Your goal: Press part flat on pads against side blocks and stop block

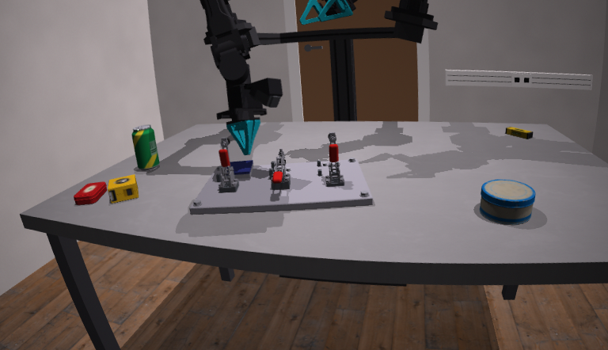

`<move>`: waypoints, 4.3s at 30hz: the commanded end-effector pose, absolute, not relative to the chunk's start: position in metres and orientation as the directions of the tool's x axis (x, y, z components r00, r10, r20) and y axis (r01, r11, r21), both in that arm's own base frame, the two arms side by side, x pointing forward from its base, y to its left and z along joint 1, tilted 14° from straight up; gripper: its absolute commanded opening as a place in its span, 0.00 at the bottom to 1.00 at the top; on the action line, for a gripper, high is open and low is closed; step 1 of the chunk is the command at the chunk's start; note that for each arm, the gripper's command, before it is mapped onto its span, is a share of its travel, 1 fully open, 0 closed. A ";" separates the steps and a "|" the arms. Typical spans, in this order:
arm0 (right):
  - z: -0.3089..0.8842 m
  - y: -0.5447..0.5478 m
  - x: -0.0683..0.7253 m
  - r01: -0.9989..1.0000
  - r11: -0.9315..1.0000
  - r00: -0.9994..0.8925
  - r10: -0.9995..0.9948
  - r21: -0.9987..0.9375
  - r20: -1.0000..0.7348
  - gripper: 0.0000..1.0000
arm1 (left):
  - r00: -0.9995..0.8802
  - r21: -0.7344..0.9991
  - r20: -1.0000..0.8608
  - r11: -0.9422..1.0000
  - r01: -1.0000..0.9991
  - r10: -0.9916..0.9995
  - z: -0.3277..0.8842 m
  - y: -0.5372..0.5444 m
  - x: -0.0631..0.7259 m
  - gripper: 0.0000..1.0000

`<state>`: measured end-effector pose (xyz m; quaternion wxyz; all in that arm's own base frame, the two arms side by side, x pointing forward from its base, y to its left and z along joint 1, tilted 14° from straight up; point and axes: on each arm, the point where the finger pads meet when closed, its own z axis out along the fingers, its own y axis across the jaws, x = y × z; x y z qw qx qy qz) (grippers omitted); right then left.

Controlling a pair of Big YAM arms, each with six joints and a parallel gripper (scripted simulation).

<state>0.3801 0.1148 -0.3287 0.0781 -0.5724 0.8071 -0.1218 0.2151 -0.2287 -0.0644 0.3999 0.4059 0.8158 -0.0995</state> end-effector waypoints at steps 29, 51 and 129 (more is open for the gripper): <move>-0.358 0.122 0.371 -0.967 -0.250 0.256 -0.938 0.055 0.232 0.00 | -0.342 0.165 -0.743 0.653 0.739 0.575 -0.062 -0.232 0.218 1.00; -0.391 0.112 0.362 -0.964 -0.257 0.267 -0.935 0.071 0.235 0.00 | -0.342 0.165 -0.743 0.653 0.739 0.575 -0.062 -0.232 0.218 1.00; -0.344 0.130 0.355 -0.971 -0.230 0.240 -0.937 0.068 0.254 0.00 | -0.342 0.165 -0.743 0.653 0.739 0.575 -0.062 -0.232 0.218 1.00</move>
